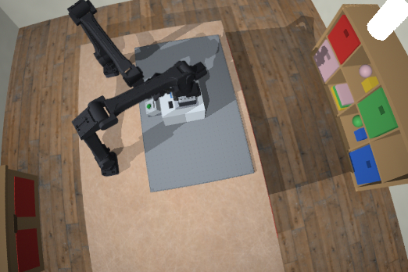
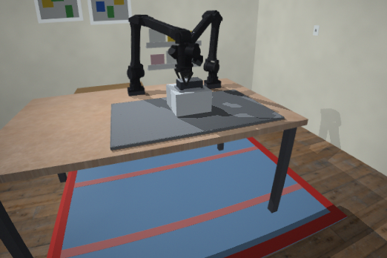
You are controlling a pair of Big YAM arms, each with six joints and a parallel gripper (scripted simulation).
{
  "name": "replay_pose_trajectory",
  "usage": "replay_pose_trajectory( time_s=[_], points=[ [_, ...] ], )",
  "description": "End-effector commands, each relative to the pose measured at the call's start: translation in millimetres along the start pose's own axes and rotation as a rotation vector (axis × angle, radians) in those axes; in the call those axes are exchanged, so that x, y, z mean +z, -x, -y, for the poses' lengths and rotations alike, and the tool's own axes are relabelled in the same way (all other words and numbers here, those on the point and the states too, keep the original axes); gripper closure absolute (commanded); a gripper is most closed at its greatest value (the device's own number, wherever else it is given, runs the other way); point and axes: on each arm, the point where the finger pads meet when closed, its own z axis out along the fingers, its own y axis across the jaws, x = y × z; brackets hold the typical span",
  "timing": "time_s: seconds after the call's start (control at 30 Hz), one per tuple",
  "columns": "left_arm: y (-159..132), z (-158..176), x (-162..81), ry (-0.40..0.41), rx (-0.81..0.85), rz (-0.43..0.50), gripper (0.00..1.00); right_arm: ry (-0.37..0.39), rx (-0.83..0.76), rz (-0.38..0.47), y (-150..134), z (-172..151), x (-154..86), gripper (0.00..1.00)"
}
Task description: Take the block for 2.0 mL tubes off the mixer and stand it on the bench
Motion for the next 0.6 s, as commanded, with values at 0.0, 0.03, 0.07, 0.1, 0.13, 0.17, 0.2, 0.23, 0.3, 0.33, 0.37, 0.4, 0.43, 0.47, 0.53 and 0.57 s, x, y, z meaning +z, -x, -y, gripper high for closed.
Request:
replay_pose_trajectory(
  time_s=[0.0, 0.03, 0.07, 0.1, 0.13, 0.17, 0.2, 0.23, 0.3, 0.33, 0.37, 0.4, 0.43, 0.47, 0.53, 0.57],
  points=[
    [13, 18, 0, -0.020, -0.010, 0.007, 1.00, 0.027, -0.009, -0.007, 3, -2, 8, 1.00],
    [11, 19, -1, -0.022, -0.009, 0.005, 1.00, 0.027, -0.009, -0.007, 3, -2, 8, 1.00],
    [10, 20, -2, -0.025, -0.008, 0.002, 1.00, 0.027, -0.009, -0.007, 3, -2, 8, 1.00],
    [10, 20, -2, -0.025, -0.008, 0.002, 1.00, 0.027, -0.009, -0.007, 3, -2, 8, 1.00],
    [10, 20, -2, -0.025, -0.008, 0.002, 1.00, 0.027, -0.009, -0.007, 3, -2, 8, 1.00],
    [9, 22, -3, -0.028, -0.009, 0.000, 1.00, 0.027, -0.009, -0.007, 3, -2, 8, 1.00],
    [7, 23, -5, -0.031, -0.007, -0.001, 1.00, 0.027, -0.009, -0.007, 3, -2, 8, 1.00],
    [5, 25, -6, -0.034, -0.004, -0.002, 1.00, 0.027, -0.009, -0.007, 3, -2, 8, 1.00],
    [3, 27, -8, -0.039, 0.001, -0.005, 1.00, 0.027, -0.009, -0.007, 3, -2, 8, 1.00],
    [3, 27, -9, -0.041, 0.004, -0.006, 1.00, 0.027, -0.009, -0.007, 3, -2, 8, 1.00],
    [2, 28, -9, -0.043, 0.006, -0.007, 1.00, 0.027, -0.009, -0.007, 3, -2, 8, 1.00],
    [1, 29, -10, -0.046, 0.008, -0.008, 1.00, 0.027, -0.009, -0.007, 3, -2, 8, 1.00],
    [0, 29, -11, -0.047, 0.014, -0.009, 1.00, 0.027, -0.009, -0.007, 3, -2, 8, 1.00],
    [0, 29, -11, -0.047, 0.018, -0.010, 1.00, 0.027, -0.009, -0.007, 3, -2, 8, 1.00],
    [0, 29, -11, -0.047, 0.027, -0.011, 1.00, 0.027, -0.009, -0.007, 3, -2, 8, 1.00],
    [0, 29, -10, -0.047, 0.028, -0.012, 1.00, 0.027, -0.009, -0.007, 3, -2, 8, 1.00]
  ],
)
